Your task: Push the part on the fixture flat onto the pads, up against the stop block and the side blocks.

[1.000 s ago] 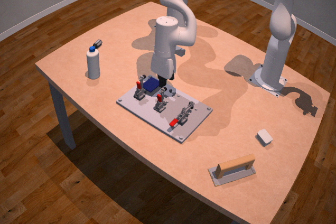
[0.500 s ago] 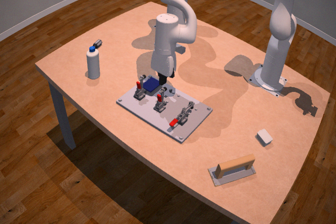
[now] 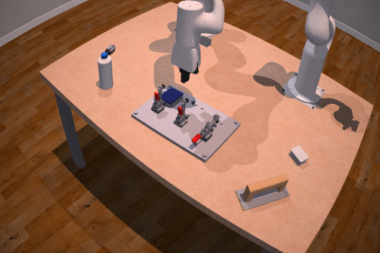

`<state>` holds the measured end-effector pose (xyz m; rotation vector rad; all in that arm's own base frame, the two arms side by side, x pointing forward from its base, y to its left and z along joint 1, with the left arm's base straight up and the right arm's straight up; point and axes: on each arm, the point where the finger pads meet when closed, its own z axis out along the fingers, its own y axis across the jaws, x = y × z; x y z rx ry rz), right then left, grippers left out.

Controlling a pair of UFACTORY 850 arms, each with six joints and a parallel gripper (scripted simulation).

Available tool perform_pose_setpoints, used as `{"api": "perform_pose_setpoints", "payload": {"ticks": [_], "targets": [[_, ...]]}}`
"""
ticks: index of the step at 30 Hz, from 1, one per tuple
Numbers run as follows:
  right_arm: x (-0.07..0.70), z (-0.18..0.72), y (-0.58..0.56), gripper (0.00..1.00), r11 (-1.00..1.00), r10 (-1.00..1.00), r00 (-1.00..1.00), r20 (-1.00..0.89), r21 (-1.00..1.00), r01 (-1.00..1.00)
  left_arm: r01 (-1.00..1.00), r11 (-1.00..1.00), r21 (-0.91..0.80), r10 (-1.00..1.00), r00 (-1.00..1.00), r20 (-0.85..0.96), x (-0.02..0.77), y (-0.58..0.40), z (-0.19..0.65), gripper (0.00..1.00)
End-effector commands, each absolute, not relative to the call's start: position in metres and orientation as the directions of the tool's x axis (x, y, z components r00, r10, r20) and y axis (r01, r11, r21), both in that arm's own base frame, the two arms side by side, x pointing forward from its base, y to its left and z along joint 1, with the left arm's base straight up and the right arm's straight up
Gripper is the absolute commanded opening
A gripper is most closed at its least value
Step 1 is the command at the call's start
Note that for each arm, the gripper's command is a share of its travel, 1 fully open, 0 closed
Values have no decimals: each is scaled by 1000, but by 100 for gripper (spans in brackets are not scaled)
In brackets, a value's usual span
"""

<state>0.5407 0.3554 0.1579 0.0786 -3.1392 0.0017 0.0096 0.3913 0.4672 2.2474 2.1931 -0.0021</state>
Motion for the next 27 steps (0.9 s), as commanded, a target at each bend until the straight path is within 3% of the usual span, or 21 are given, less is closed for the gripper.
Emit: {"api": "perform_pose_setpoints", "payload": {"ticks": [1, 27], "targets": [[541, 180, 356, 0, 999, -50, -999, 0, 0, -50, 1000, -24, 0, 1000, 24, 0, 10, 392, 468, 100], [541, 215, 356, 0, 999, -50, -999, 0, 0, -50, 1000, -24, 0, 1000, 24, 0, 10, 392, 468, 100]]}}
